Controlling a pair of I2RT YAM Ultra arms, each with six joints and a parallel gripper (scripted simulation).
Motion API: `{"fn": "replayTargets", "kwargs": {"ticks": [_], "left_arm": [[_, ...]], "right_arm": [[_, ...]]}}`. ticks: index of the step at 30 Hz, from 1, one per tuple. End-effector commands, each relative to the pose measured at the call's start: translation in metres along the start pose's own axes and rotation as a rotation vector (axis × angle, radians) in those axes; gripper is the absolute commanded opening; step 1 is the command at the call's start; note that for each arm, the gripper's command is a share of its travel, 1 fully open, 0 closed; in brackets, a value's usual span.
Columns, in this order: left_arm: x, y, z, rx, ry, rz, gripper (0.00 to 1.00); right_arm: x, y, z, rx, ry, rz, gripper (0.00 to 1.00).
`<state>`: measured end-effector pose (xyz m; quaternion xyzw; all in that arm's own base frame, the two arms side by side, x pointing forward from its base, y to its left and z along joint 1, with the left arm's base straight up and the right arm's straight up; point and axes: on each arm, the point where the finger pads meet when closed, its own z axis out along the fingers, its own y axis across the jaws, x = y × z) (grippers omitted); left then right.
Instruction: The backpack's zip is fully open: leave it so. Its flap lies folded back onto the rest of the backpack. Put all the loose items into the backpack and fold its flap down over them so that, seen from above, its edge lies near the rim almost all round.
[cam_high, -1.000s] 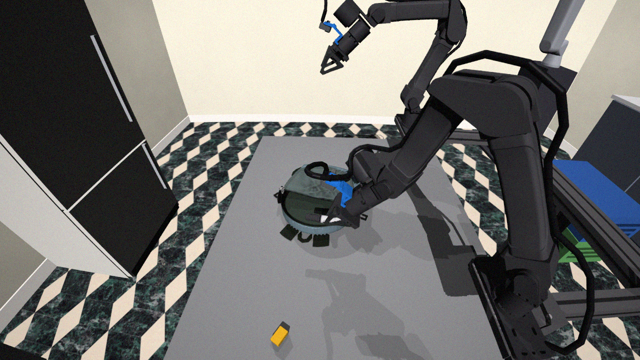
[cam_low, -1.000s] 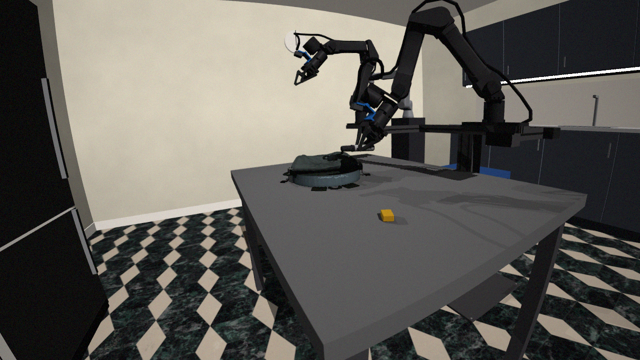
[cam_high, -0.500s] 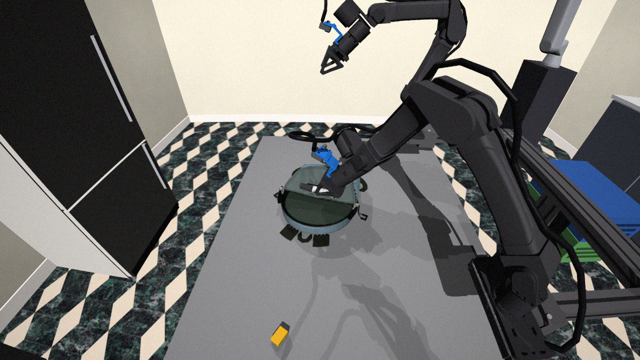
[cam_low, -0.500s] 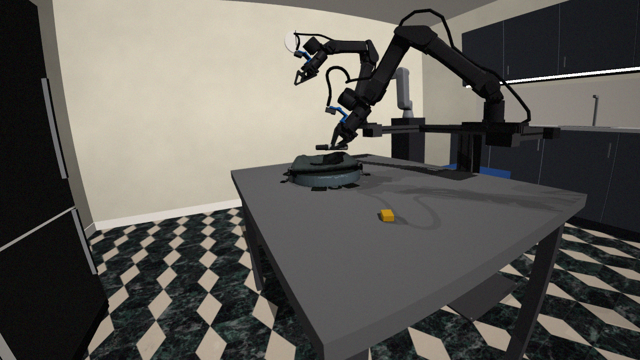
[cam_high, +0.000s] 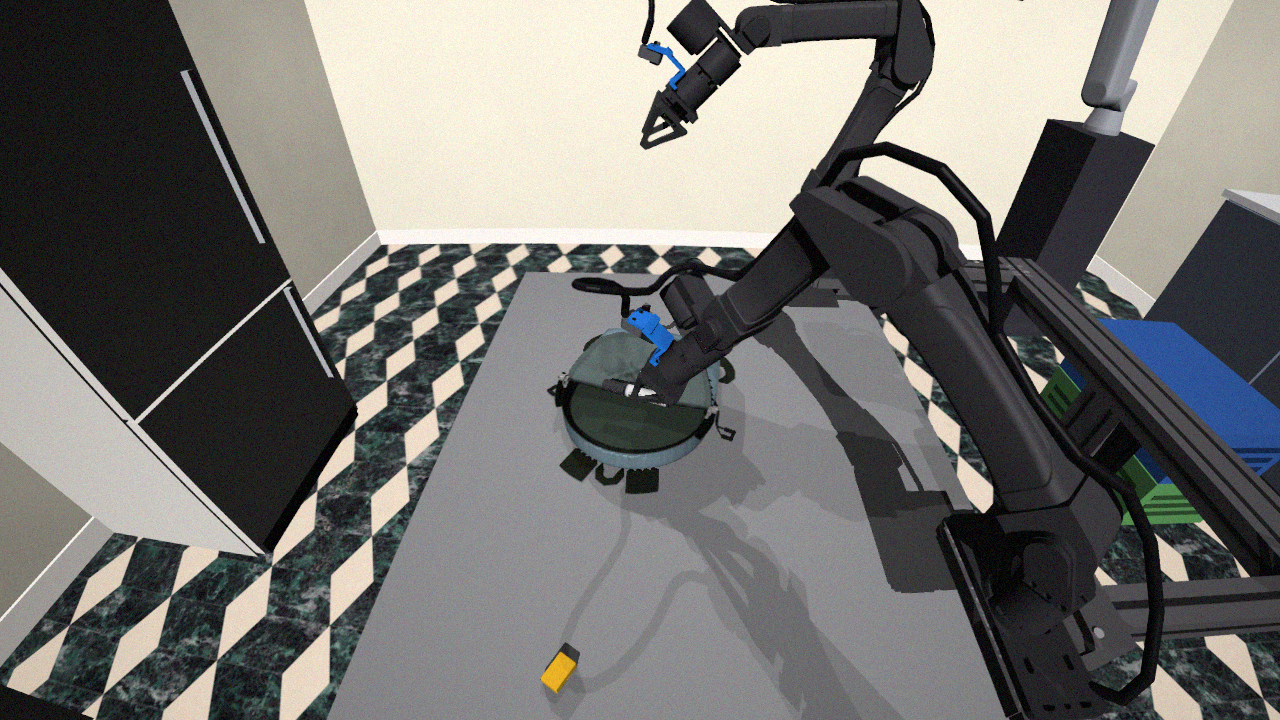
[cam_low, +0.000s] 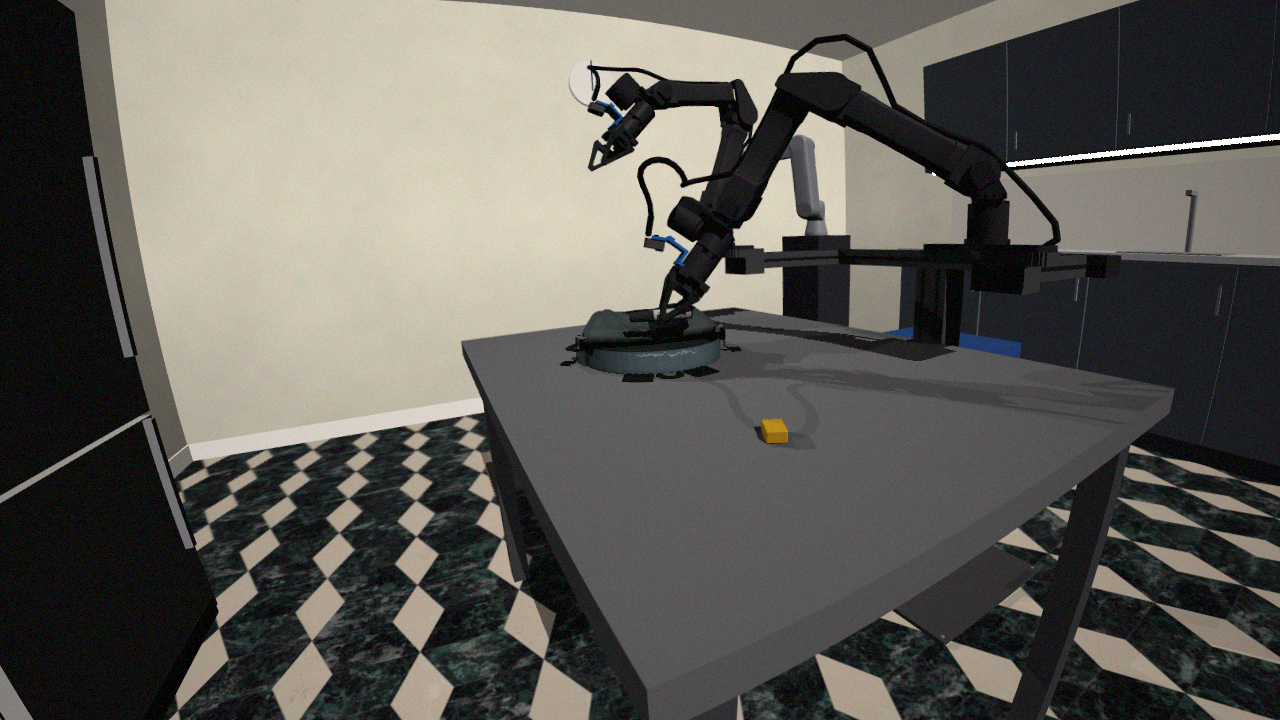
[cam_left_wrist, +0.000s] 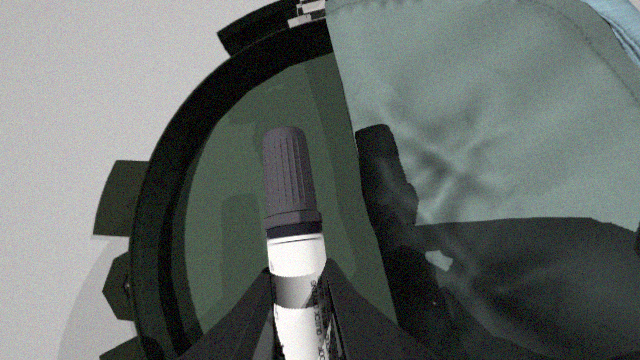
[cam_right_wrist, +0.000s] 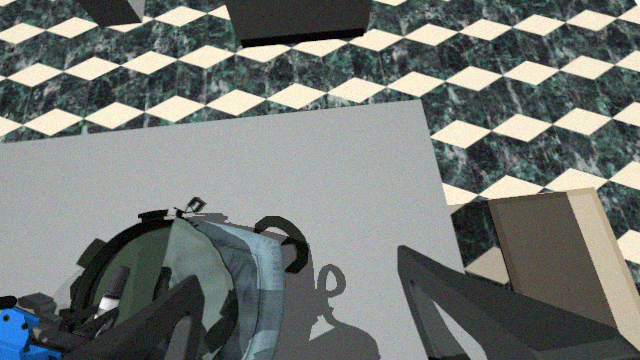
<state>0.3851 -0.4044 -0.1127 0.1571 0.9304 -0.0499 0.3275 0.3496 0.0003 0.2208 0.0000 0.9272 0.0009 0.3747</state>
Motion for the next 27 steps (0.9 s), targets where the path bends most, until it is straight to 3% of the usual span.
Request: {"fn": "replayTargets", "kwargs": {"ticks": [1, 5, 6, 9, 23, 27], "left_arm": [[-0.018, -0.006, 0.005, 0.011, -0.051, -0.015, 0.15], [-0.016, -0.006, 0.009, 0.011, -0.05, -0.014, 0.15], [-0.034, -0.009, -0.002, 0.023, -0.074, -0.028, 0.15], [-0.014, -0.003, 0.012, 0.001, -0.027, -0.008, 0.15], [-0.017, -0.007, 0.008, 0.013, -0.034, -0.011, 0.15], [-0.032, -0.005, 0.007, 0.015, -0.04, -0.014, 0.15]], "right_arm": [[-0.005, 0.0, -0.003, 0.002, -0.017, -0.001, 0.9], [-0.005, 0.0, -0.003, 0.002, -0.017, -0.001, 0.9], [-0.005, 0.0, -0.003, 0.002, -0.017, -0.001, 0.9], [-0.005, 0.0, -0.003, 0.002, -0.017, -0.001, 0.9], [-0.005, 0.0, -0.003, 0.002, -0.017, -0.001, 0.9], [-0.005, 0.0, -0.003, 0.002, -0.017, -0.001, 0.9]]}}
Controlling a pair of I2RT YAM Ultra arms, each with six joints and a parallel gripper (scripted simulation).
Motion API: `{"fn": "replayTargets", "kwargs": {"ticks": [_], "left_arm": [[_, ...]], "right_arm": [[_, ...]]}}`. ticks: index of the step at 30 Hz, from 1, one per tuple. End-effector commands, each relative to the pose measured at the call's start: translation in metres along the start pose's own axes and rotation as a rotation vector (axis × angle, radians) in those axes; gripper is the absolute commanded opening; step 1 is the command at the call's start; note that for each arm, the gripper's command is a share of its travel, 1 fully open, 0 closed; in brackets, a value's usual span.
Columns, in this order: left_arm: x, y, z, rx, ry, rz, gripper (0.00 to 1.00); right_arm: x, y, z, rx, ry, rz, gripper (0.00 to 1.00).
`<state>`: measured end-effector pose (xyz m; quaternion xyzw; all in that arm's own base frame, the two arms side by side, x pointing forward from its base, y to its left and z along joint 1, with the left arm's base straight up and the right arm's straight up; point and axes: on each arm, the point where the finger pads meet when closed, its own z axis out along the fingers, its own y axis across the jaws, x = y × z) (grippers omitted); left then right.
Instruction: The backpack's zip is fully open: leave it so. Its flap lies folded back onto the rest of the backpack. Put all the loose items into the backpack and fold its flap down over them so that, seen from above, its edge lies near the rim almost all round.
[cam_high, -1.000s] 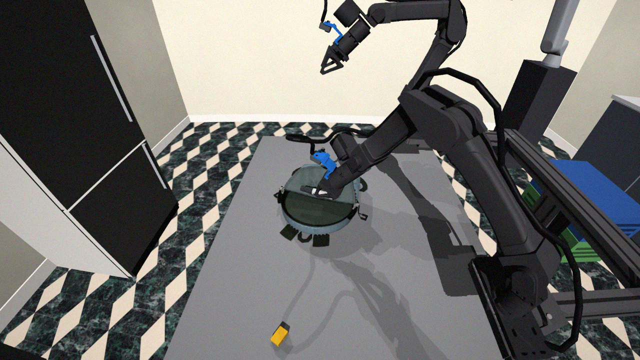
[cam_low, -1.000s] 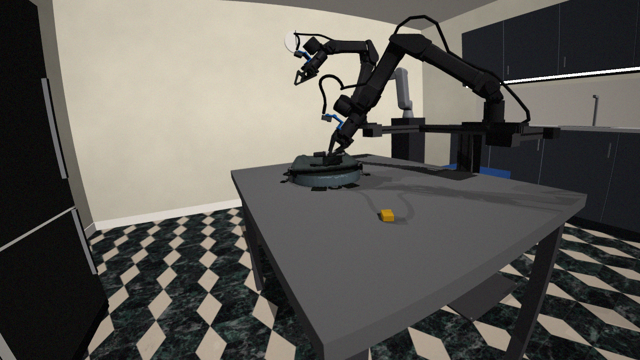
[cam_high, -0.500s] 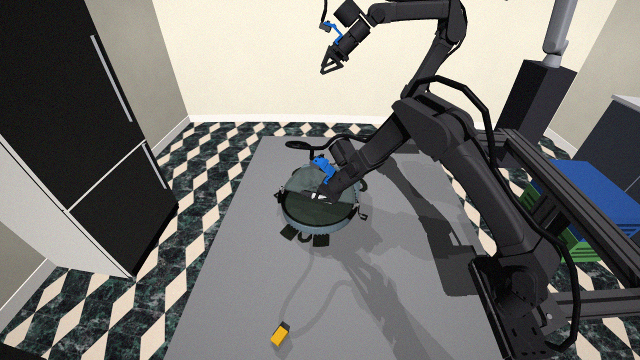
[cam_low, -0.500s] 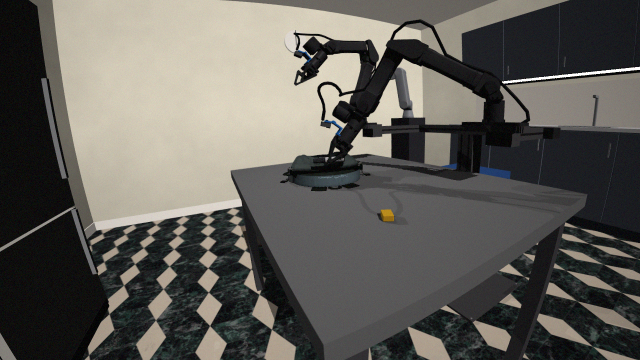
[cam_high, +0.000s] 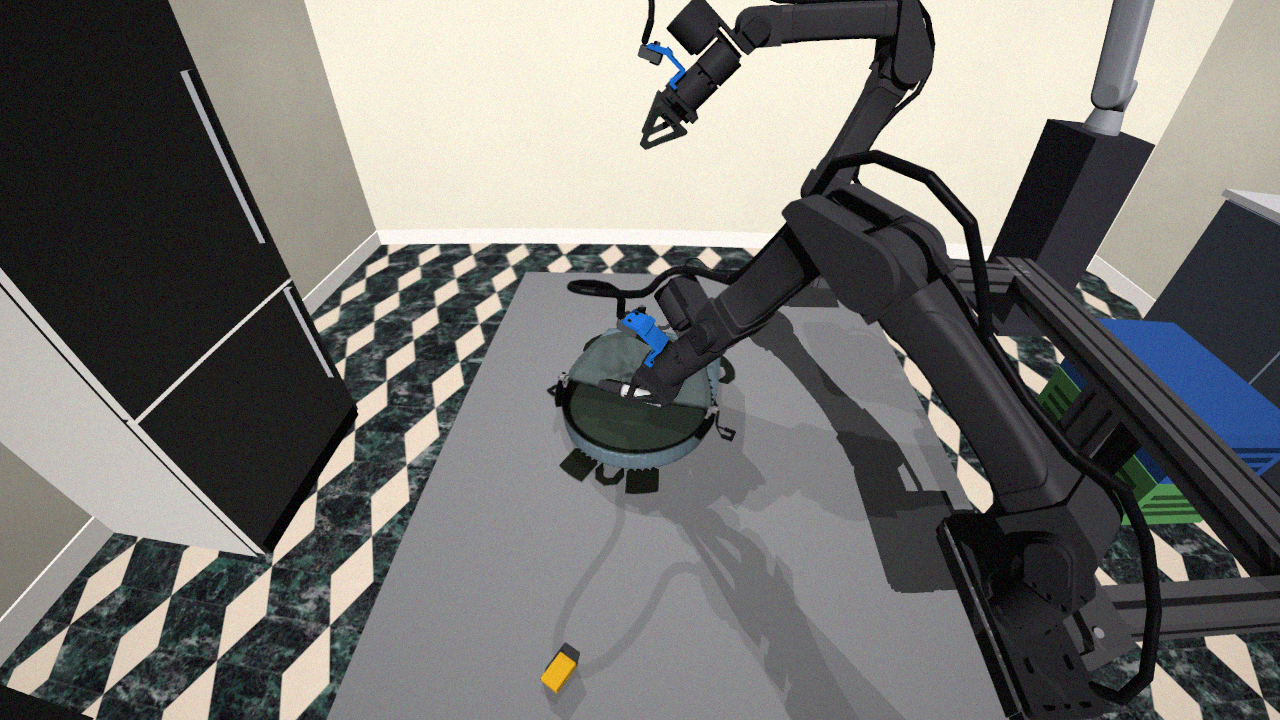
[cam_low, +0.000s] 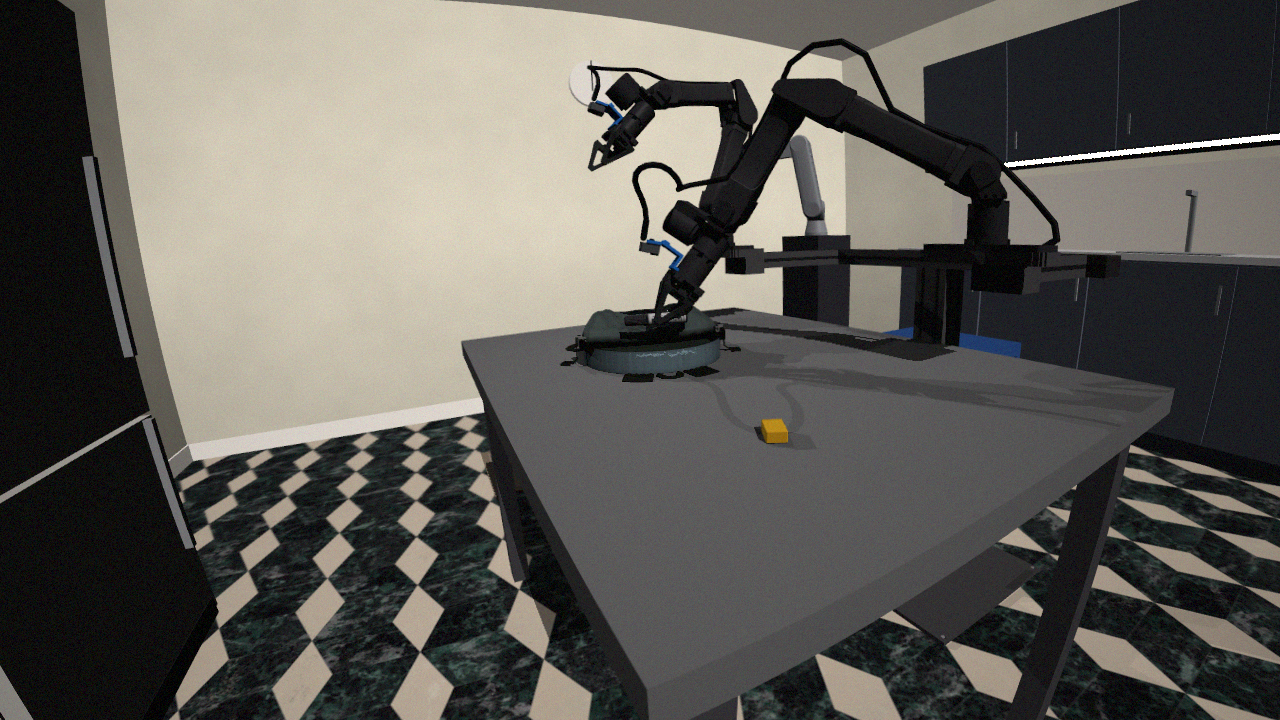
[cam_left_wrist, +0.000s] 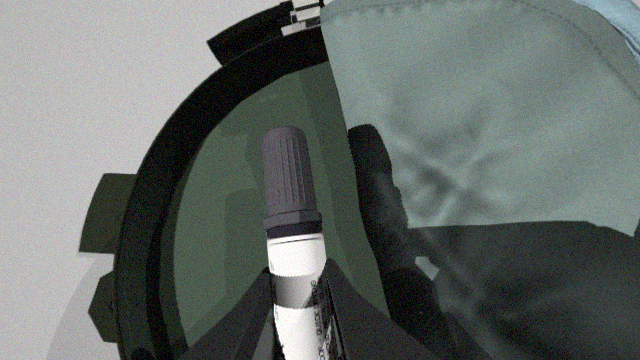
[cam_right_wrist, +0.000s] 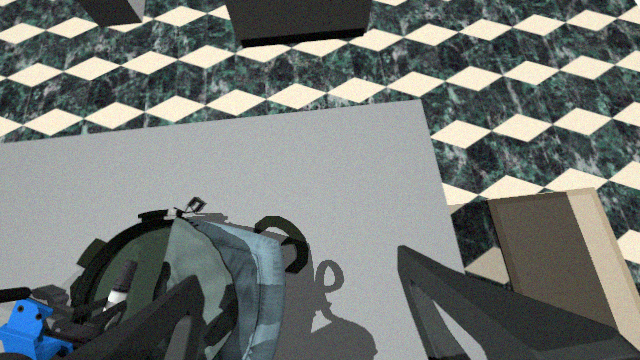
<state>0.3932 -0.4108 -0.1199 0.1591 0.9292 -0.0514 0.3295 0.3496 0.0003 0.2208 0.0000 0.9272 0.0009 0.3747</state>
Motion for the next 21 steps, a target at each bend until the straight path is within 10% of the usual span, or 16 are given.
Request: {"fn": "replayTargets", "kwargs": {"ticks": [1, 21], "left_arm": [[-0.027, -0.001, -0.003, 0.007, -0.033, -0.016, 0.15], [-0.017, -0.002, 0.012, 0.013, -0.042, -0.021, 0.15]], "right_arm": [[-0.005, 0.0, -0.003, 0.002, -0.017, -0.001, 0.9], [-0.005, 0.0, -0.003, 0.002, -0.017, -0.001, 0.9]]}}
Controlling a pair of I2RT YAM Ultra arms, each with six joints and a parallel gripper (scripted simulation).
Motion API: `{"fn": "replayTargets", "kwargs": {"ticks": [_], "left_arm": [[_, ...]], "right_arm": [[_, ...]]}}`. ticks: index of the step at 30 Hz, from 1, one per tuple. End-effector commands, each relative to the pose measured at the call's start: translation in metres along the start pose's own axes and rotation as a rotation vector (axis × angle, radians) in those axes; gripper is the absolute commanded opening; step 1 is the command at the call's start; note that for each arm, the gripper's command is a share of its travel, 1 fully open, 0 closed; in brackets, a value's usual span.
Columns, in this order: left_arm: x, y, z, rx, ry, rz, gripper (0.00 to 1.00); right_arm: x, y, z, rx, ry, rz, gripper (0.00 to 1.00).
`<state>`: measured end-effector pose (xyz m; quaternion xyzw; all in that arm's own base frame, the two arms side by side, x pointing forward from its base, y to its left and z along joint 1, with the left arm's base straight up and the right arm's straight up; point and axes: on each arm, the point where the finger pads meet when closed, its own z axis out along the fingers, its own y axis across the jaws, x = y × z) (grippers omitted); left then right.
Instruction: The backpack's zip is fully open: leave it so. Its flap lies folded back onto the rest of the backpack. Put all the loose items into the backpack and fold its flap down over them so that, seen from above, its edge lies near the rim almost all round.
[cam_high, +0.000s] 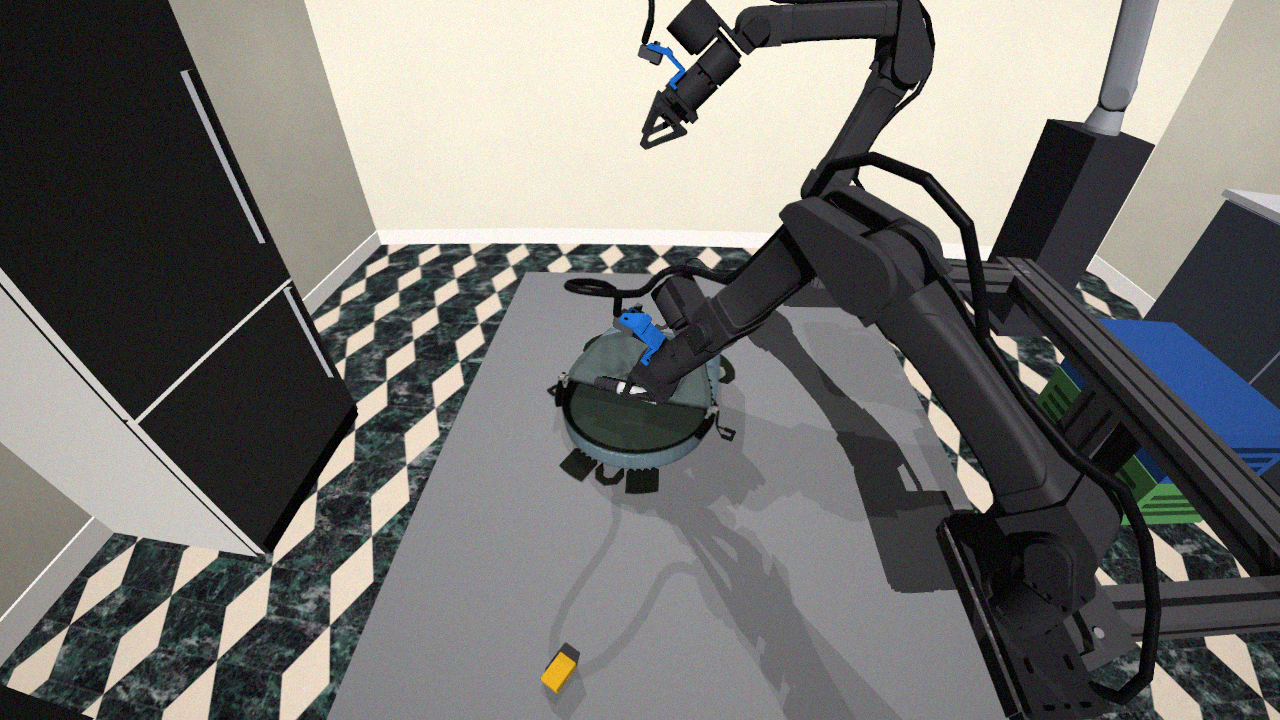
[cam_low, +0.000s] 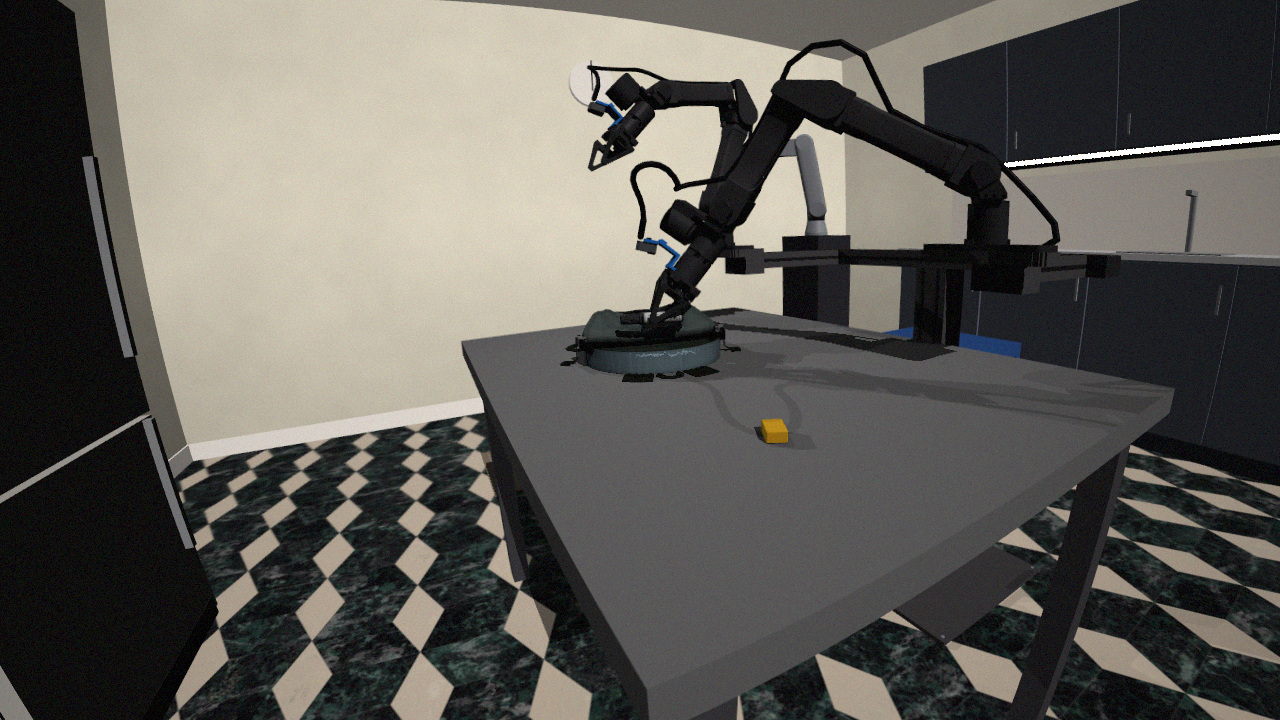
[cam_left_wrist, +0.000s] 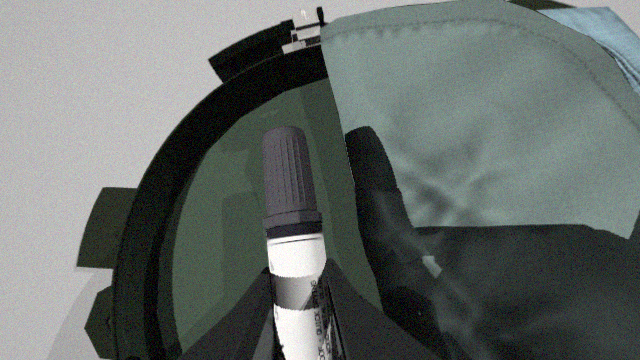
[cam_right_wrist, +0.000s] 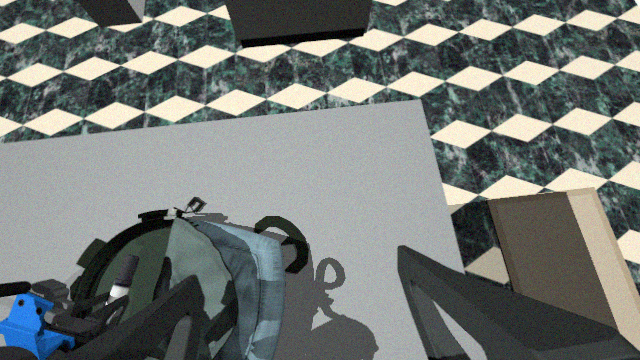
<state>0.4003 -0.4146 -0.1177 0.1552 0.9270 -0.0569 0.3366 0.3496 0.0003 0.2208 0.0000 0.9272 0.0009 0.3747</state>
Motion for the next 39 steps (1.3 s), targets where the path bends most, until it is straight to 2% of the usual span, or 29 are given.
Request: {"fn": "replayTargets", "kwargs": {"ticks": [1, 8, 9, 11, 13, 19, 25, 26, 29, 39], "left_arm": [[-0.007, -0.001, 0.011, 0.008, -0.025, -0.011, 0.15], [0.004, -0.001, 0.024, 0.007, -0.025, -0.011, 0.15], [-0.012, -0.004, 0.015, 0.015, -0.046, -0.02, 0.15], [-0.016, -0.005, 0.014, 0.017, -0.055, -0.024, 0.15], [0.003, -0.001, 0.027, 0.003, -0.025, -0.012, 0.15], [0.013, 0.0, 0.036, -0.001, -0.017, -0.009, 0.15], [0.017, 0.002, 0.039, -0.003, -0.013, -0.007, 0.15], [0.0, -0.003, 0.029, 0.012, -0.033, -0.017, 0.15], [0.018, 0.002, 0.039, -0.003, -0.009, -0.007, 0.15], [0.023, 0.002, 0.044, -0.004, -0.006, -0.005, 0.15]], "right_arm": [[-0.005, 0.0, -0.003, 0.002, -0.017, -0.001, 0.9], [-0.005, 0.0, -0.003, 0.002, -0.017, -0.001, 0.9], [-0.005, 0.0, -0.003, 0.002, -0.017, -0.001, 0.9], [-0.005, 0.0, -0.003, 0.002, -0.017, -0.001, 0.9], [-0.005, 0.0, -0.003, 0.002, -0.017, -0.001, 0.9], [-0.005, 0.0, -0.003, 0.002, -0.017, -0.001, 0.9], [-0.005, 0.0, -0.003, 0.002, -0.017, -0.001, 0.9], [-0.005, 0.0, -0.003, 0.002, -0.017, -0.001, 0.9], [-0.005, 0.0, -0.003, 0.002, -0.017, -0.001, 0.9], [-0.005, 0.0, -0.003, 0.002, -0.017, -0.001, 0.9]]}}
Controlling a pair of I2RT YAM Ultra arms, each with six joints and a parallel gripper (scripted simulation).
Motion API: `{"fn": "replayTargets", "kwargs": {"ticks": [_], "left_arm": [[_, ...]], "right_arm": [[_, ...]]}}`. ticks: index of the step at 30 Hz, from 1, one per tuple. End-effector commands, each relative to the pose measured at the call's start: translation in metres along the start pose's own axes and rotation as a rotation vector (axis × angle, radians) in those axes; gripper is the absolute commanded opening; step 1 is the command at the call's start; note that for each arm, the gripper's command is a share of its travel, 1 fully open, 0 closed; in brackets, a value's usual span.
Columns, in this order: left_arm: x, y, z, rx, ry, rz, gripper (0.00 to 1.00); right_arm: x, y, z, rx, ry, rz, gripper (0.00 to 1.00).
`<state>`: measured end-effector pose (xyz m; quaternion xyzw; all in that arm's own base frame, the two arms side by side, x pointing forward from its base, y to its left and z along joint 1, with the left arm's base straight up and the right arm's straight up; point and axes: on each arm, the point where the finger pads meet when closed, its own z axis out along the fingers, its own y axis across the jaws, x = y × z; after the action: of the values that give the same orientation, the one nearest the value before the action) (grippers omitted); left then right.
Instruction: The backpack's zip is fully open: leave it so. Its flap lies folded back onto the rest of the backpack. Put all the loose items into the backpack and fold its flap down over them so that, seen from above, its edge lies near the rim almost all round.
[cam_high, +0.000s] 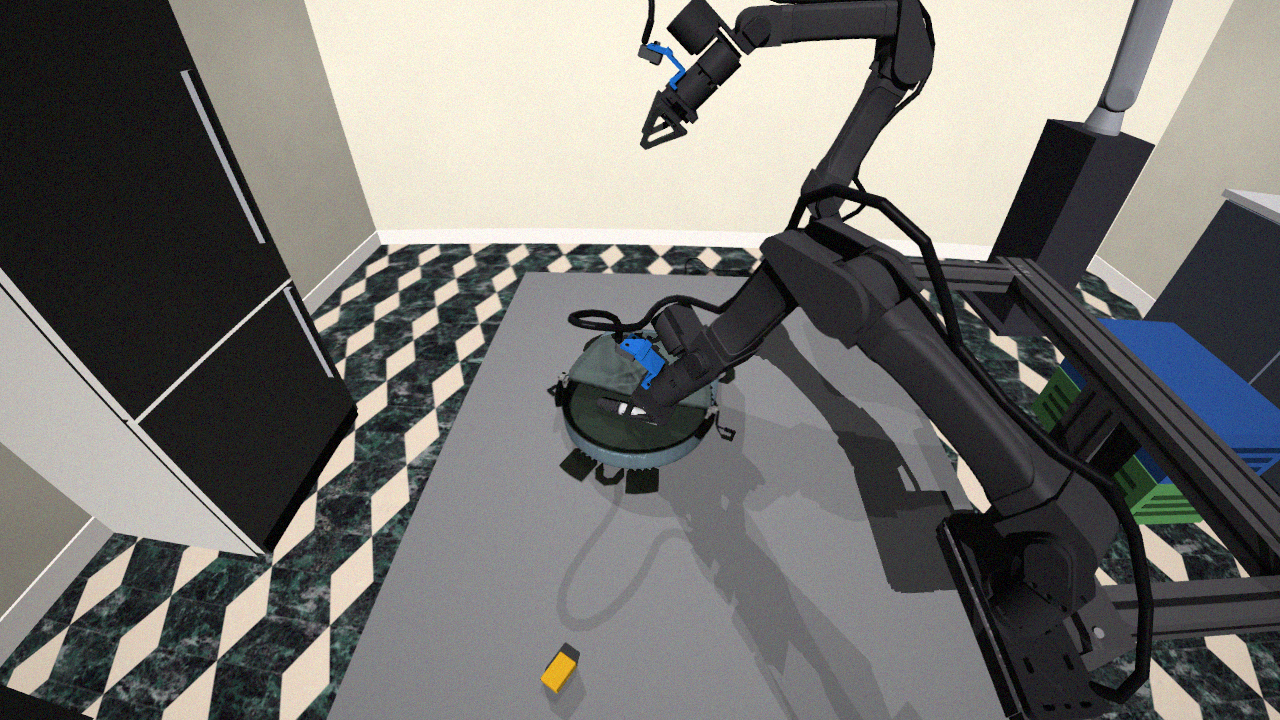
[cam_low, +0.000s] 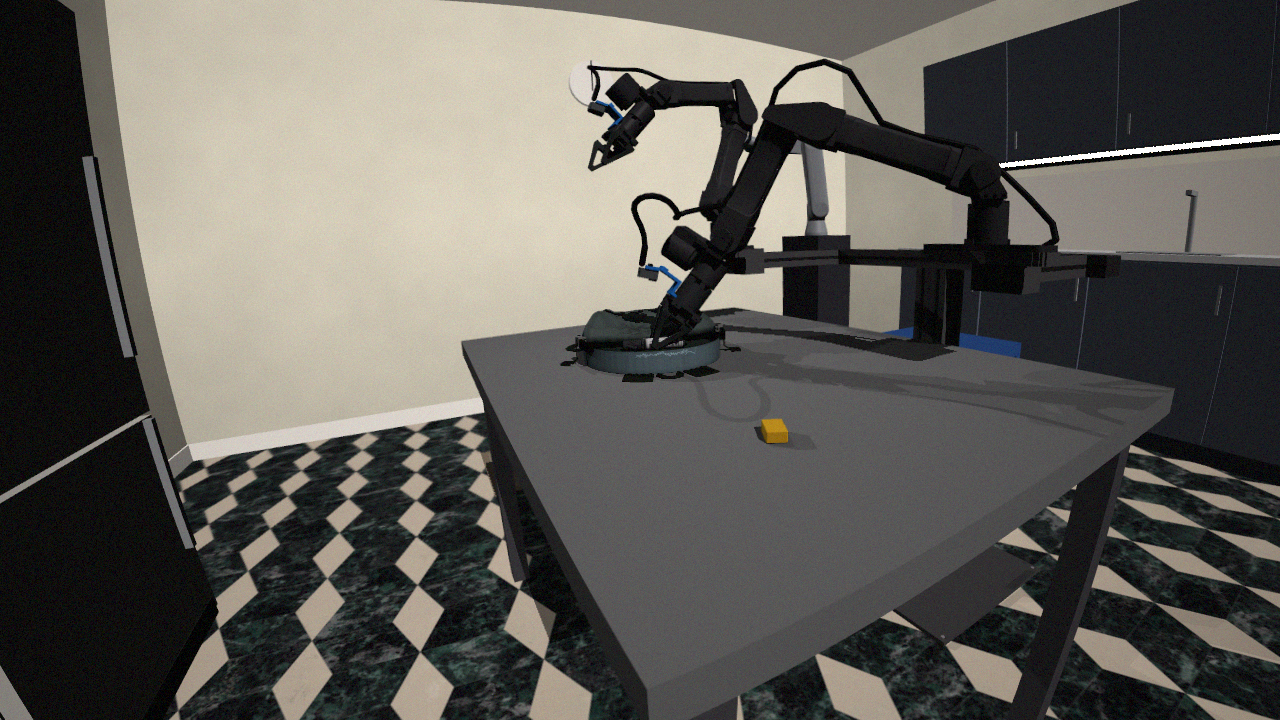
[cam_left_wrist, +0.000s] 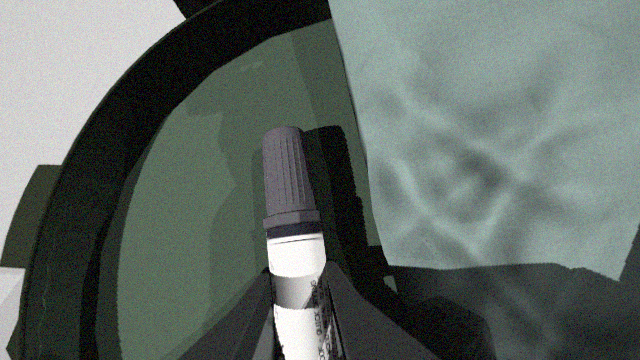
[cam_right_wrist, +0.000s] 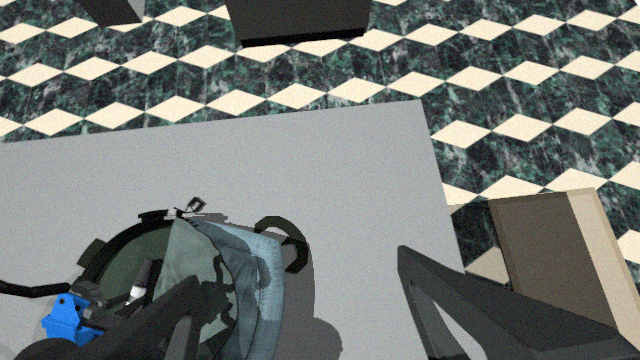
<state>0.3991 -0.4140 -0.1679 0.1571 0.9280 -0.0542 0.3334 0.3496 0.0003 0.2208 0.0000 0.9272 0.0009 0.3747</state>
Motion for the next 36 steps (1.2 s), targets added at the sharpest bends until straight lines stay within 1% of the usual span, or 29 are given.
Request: {"fn": "replayTargets", "kwargs": {"ticks": [1, 20, 22, 23, 27, 29, 30, 33, 36], "left_arm": [[-0.01, 0.002, 0.007, -0.002, -0.013, -0.01, 0.15], [-0.006, 0.002, 0.012, 0.001, -0.019, -0.012, 0.15], [0.01, 0.009, 0.012, -0.014, 0.013, 0.0, 0.15], [0.013, 0.011, 0.012, -0.015, 0.015, 0.001, 0.15], [0.012, 0.011, 0.011, -0.011, 0.008, -0.001, 0.15], [0.017, 0.014, 0.011, -0.019, 0.025, 0.006, 0.15], [0.018, 0.014, 0.01, -0.019, 0.026, 0.006, 0.15], [0.005, 0.011, 0.003, -0.008, 0.005, -0.003, 0.15], [0.009, 0.013, 0.004, -0.011, 0.009, -0.001, 0.15]], "right_arm": [[-0.005, 0.0, -0.003, 0.002, -0.017, -0.001, 0.9], [-0.005, 0.0, -0.003, 0.002, -0.017, -0.001, 0.9], [-0.005, 0.0, -0.003, 0.002, -0.017, -0.001, 0.9], [-0.005, 0.0, -0.003, 0.002, -0.017, -0.001, 0.9], [-0.005, 0.0, -0.003, 0.002, -0.017, -0.001, 0.9], [-0.005, 0.0, -0.003, 0.002, -0.017, -0.001, 0.9], [-0.005, 0.0, -0.003, 0.002, -0.017, -0.001, 0.9], [-0.005, 0.0, -0.003, 0.002, -0.017, -0.001, 0.9], [-0.005, 0.0, -0.003, 0.002, -0.017, -0.001, 0.9]]}}
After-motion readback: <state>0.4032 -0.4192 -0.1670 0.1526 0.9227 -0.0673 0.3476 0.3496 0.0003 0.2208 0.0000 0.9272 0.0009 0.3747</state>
